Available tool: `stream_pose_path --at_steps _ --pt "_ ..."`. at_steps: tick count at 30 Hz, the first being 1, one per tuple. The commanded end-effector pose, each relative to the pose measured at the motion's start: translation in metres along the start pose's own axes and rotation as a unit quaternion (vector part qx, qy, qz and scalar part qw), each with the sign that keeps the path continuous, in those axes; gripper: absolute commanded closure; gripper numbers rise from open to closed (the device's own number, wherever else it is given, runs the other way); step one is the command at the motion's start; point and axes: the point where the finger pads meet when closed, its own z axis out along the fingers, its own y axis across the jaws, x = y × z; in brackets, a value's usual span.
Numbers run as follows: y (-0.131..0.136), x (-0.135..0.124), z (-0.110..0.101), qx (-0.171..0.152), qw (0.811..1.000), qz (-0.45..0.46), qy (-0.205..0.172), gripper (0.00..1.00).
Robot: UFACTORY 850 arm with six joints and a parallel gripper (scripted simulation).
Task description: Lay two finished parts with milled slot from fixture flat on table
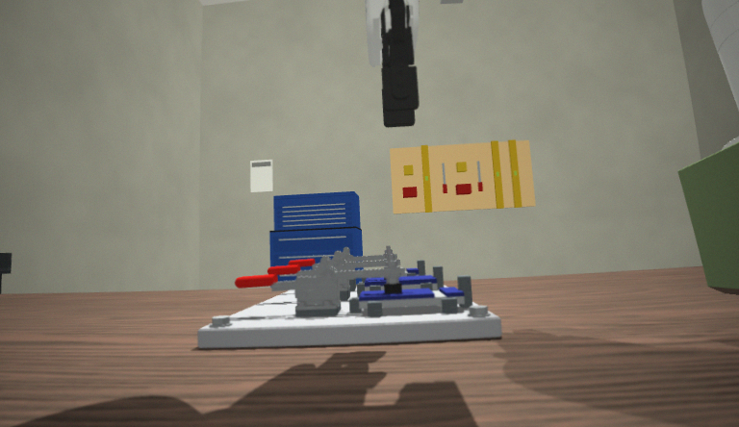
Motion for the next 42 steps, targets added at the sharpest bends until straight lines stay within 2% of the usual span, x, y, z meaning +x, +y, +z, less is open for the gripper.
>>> stream_pose_path --at_steps 1,33,42 --pt "0.000 -0.001 -0.001 0.000 1.000 0.000 -0.001 0.52" --pt "0.000 -0.001 0.000 0.000 1.000 0.000 -0.001 0.52" --pt "0.000 -0.001 0.023 0.000 1.000 0.000 -0.001 0.52"
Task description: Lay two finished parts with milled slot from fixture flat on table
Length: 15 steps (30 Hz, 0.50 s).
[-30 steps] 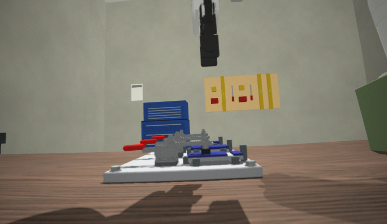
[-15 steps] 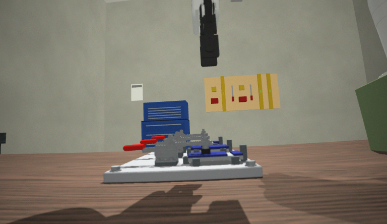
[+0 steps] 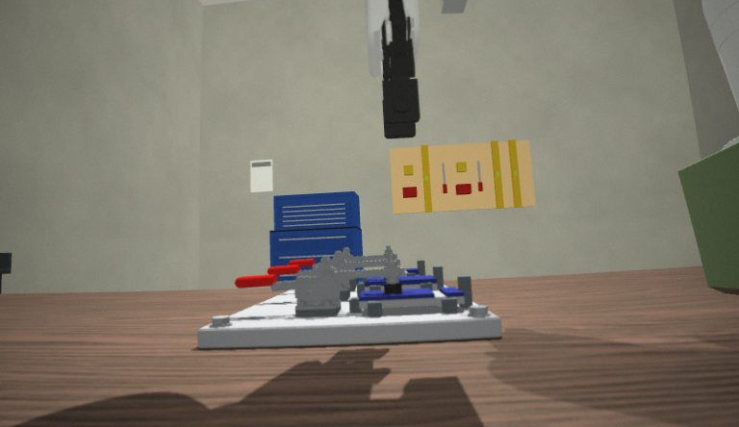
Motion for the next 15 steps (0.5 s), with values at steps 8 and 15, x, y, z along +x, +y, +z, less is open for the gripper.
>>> stream_pose_path --at_steps 8,15 --pt "0.000 -0.001 0.039 0.000 1.000 0.000 -0.001 0.52" --pt "0.000 -0.001 0.047 0.000 1.000 0.000 -0.001 0.52"
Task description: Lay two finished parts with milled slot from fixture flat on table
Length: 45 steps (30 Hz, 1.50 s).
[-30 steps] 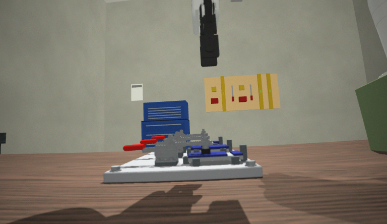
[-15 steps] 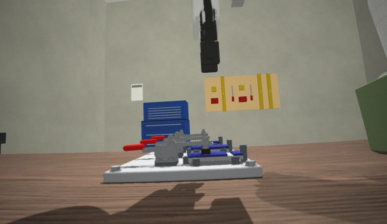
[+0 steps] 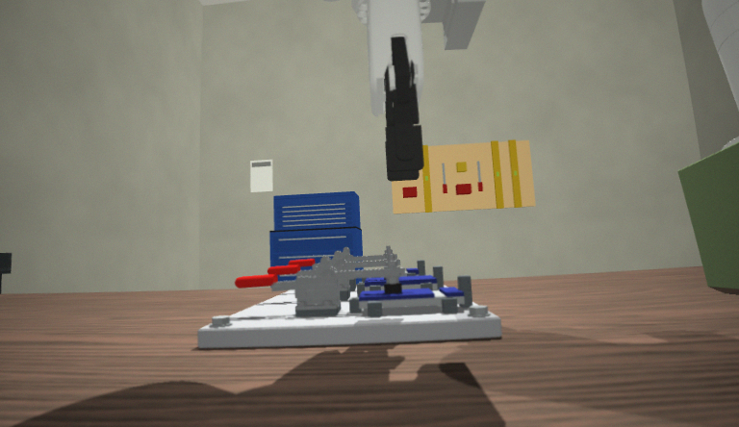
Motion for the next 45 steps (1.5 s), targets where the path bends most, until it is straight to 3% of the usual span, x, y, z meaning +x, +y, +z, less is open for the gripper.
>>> stream_pose_path --at_steps 1,12,18,20,27,32,45 --pt "0.000 -0.002 0.003 0.001 1.000 0.000 -0.003 0.52" --pt "0.000 -0.016 0.003 0.001 1.000 0.000 -0.003 0.52" --pt "0.000 -0.051 0.003 0.001 1.000 0.000 -0.003 0.52" --pt "0.000 -0.051 0.003 0.001 1.000 0.000 -0.003 0.52" --pt "0.000 -0.105 0.002 0.001 1.000 0.000 -0.003 0.52" --pt "0.000 -0.131 0.002 0.001 1.000 0.000 -0.003 0.52" --pt "0.000 -0.141 0.003 0.001 1.000 0.000 -0.003 0.52"
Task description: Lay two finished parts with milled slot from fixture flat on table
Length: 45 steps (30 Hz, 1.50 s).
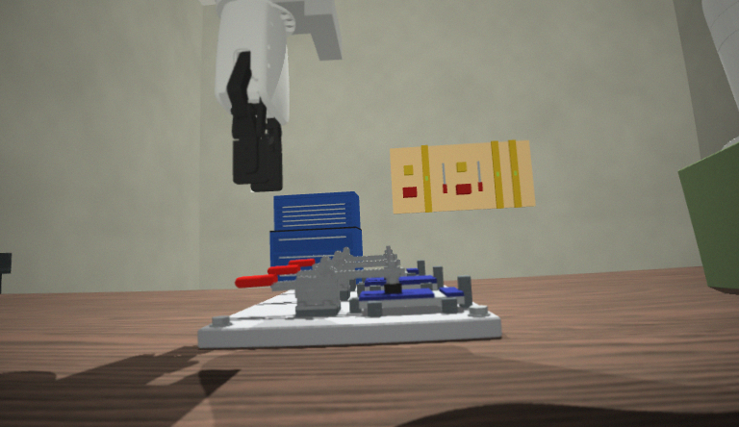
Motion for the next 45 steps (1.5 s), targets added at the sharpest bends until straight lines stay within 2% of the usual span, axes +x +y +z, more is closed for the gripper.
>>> stream_pose_path --at_steps 1,9,24,33,45 --pt "0.000 -0.002 0.000 -0.001 1.000 0.000 0.000 0.52" --pt "0.000 -0.002 0.010 -0.001 1.000 0.000 0.000 0.52" --pt "0.000 -0.002 0.064 -0.001 1.000 0.000 0.000 0.52" --pt "0.000 -0.002 0.076 -0.001 1.000 0.000 0.000 0.52" --pt "0.000 -0.002 0.077 -0.001 1.000 0.000 0.000 0.52"
